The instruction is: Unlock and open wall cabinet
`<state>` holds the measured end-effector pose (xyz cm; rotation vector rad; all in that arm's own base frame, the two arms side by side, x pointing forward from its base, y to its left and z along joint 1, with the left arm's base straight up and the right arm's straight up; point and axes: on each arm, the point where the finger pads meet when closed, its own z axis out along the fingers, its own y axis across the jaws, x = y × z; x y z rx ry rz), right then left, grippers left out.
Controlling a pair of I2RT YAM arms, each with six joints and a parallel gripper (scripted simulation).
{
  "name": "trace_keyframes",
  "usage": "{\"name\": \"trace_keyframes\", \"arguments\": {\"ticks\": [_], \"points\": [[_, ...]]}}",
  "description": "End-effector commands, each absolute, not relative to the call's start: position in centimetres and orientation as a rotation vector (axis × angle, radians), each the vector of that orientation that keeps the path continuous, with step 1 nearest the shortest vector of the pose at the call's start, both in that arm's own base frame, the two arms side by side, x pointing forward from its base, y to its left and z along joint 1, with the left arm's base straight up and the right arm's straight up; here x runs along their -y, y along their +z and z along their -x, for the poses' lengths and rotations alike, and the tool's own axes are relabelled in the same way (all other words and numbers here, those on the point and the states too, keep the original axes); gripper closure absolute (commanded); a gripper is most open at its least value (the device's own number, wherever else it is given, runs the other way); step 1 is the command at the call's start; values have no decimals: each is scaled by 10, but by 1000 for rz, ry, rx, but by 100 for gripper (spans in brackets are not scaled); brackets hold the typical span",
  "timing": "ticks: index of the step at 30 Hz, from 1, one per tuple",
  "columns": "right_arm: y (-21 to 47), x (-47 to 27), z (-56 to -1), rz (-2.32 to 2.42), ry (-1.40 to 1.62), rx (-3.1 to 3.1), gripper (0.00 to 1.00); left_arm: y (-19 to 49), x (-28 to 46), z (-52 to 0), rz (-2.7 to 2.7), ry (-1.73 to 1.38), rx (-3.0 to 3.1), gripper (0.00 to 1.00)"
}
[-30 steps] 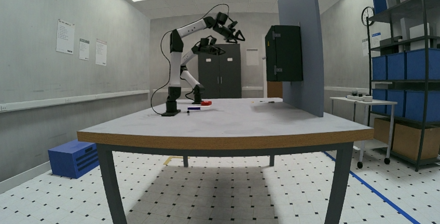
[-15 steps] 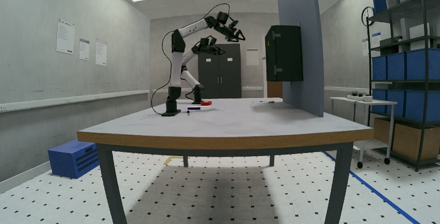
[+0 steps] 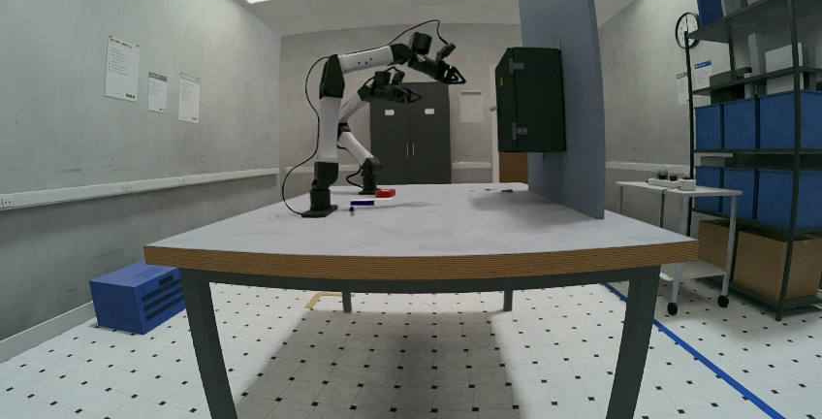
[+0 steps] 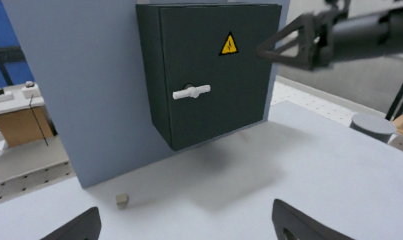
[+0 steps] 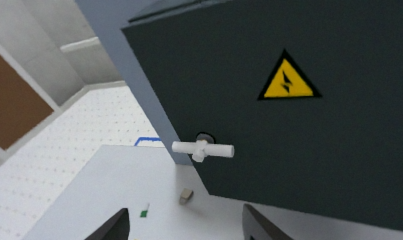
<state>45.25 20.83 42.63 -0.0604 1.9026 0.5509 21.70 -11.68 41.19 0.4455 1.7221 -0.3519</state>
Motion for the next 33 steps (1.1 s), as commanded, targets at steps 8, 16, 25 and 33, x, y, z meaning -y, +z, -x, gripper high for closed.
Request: {"name": "trace_keyframes", "arguments": {"ticks": [8,16,25,33], "points": [[420,-222,-475,-395,808,-1629,36,411,118,-218,-437,-360,-1724,0],[386,-235,-501,-753,964,-1458,36,411,118,-218,-437,-360,-1724,0],[369,-247,-522,-1067,1105,-1234,36,411,118,-218,-437,-360,-1724,0],[339,-266,-541,-1255,1146,-1133,36,411,118,-218,-437,-360,-1724,0]]}}
